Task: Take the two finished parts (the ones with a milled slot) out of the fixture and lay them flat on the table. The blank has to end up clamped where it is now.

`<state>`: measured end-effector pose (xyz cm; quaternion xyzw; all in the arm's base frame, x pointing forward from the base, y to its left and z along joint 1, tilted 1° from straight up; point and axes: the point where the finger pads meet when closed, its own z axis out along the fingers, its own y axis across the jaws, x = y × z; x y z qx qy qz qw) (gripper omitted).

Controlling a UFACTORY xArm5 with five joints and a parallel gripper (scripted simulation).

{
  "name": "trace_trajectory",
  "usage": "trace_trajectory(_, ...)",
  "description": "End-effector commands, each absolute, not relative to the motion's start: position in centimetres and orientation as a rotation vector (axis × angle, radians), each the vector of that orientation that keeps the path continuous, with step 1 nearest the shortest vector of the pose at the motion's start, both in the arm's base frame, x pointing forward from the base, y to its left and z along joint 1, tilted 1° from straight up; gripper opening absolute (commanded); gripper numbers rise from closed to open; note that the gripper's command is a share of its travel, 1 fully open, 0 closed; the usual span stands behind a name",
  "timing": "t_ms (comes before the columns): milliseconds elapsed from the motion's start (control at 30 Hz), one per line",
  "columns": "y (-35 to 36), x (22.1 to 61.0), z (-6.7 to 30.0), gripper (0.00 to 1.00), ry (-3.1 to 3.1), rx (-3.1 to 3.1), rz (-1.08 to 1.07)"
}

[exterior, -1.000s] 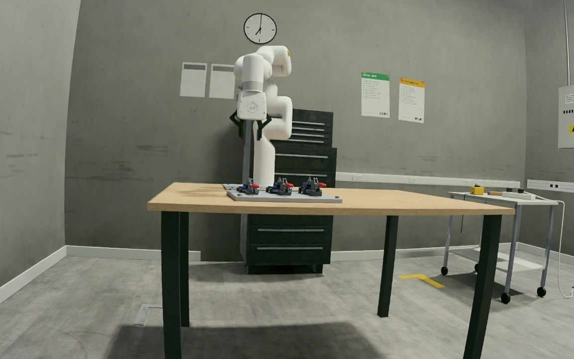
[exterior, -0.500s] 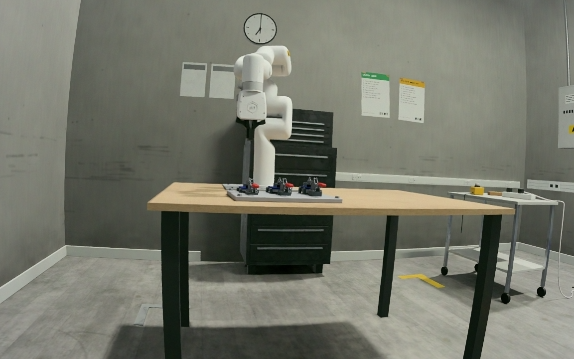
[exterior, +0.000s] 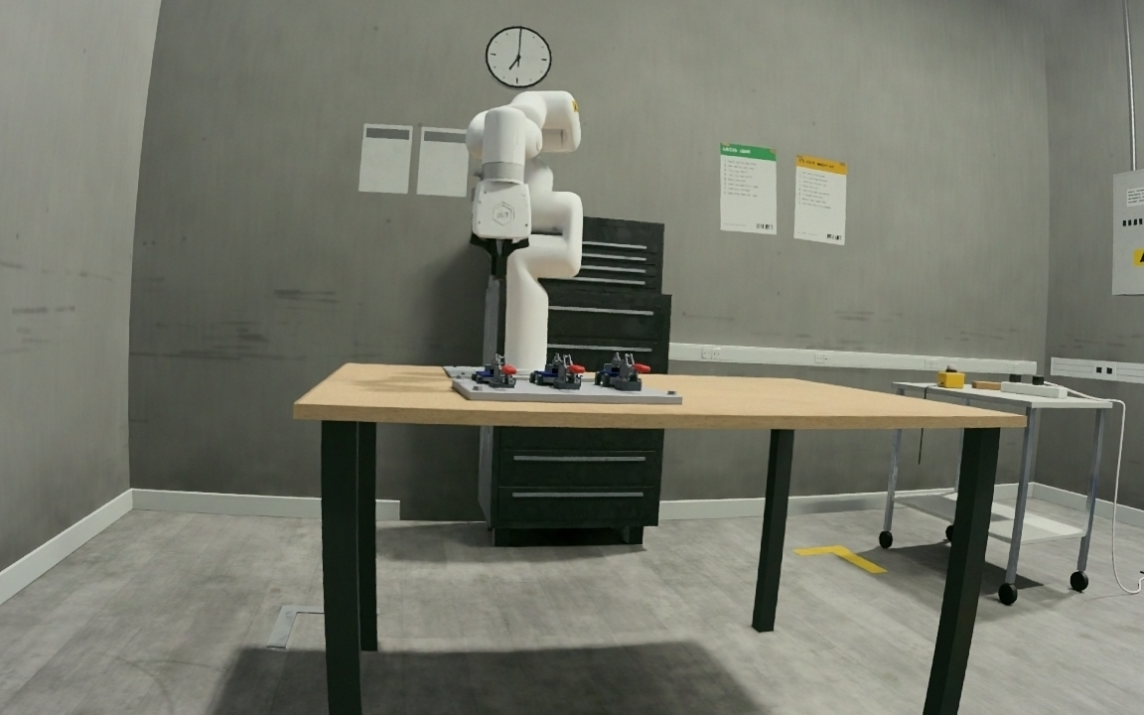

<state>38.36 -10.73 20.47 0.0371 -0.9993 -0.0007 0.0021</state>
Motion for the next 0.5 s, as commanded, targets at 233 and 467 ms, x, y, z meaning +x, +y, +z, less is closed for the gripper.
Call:
trace_trajectory(233, -10.76, 38.48, 20.63, 0.0, -3.139, 0.117, 0.0)
trace_trajectory(467, -10.76, 38.48, 20.64, 1.0, -3.139, 0.116, 0.0)
